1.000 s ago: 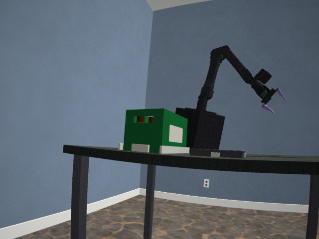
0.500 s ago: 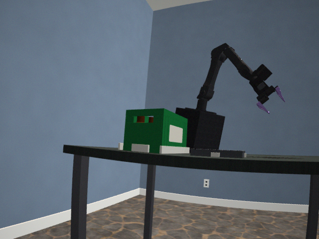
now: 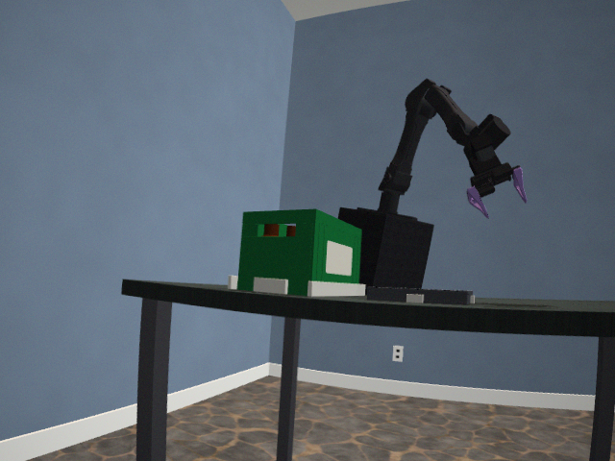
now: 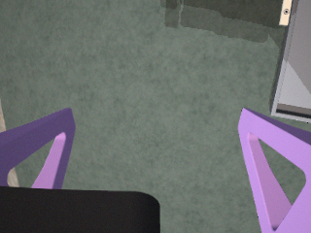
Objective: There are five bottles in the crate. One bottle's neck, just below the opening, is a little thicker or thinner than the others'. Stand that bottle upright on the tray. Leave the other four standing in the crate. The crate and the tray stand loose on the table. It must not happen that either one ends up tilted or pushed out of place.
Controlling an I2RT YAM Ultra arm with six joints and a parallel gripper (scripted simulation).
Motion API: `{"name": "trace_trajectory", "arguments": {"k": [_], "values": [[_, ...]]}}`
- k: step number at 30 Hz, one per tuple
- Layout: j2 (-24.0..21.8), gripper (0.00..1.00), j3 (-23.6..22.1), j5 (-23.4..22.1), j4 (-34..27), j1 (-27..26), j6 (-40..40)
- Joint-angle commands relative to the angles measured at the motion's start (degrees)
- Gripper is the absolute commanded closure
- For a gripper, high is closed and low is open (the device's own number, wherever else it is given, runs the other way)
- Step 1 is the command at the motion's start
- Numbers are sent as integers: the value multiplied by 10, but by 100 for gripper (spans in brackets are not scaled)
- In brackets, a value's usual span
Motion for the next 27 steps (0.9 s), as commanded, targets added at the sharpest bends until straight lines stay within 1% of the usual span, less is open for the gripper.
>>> {"name": "trace_trajectory", "arguments": {"k": [1, 2, 3, 4, 5, 8, 9, 10, 11, 12, 13, 15, 16, 18, 19, 21, 22, 25, 26, 27], "values": [[8, 0, 33, -6, -43, -24, -85], [14, 0, 38, -9, -54, -53, -126], [16, 0, 42, -9, -58, -56, -132], [21, 0, 46, -12, -68, -79, -166], [24, 0, 50, -13, -75, -88, -180], [26, 0, 55, -14, -78, -89, -183], [35, 0, 65, -17, -95, -121, -233], [36, 0, 68, -17, -98, -122, -235], [42, 0, 71, -20, -110, -153, -280], [44, 0, 76, -21, -115, -154, -283], [48, 0, 80, -23, -124, -177, -316], [55, 0, 89, -25, -135, -188, -336], [60, 0, 93, -28, -146, -220, -380], [66, 0, 103, -29, -155, -222, -388], [71, 0, 107, -32, -166, -254, -433], [76, 0, 116, -33, -174, -255, -439], [81, 0, 120, -36, -185, -287, -483], [84, 0, 124, -37, -190, -287, -487], [92, 0, 134, -40, -207, -319, -536], [94, 0, 138, -41, -210, -320, -538]]}}
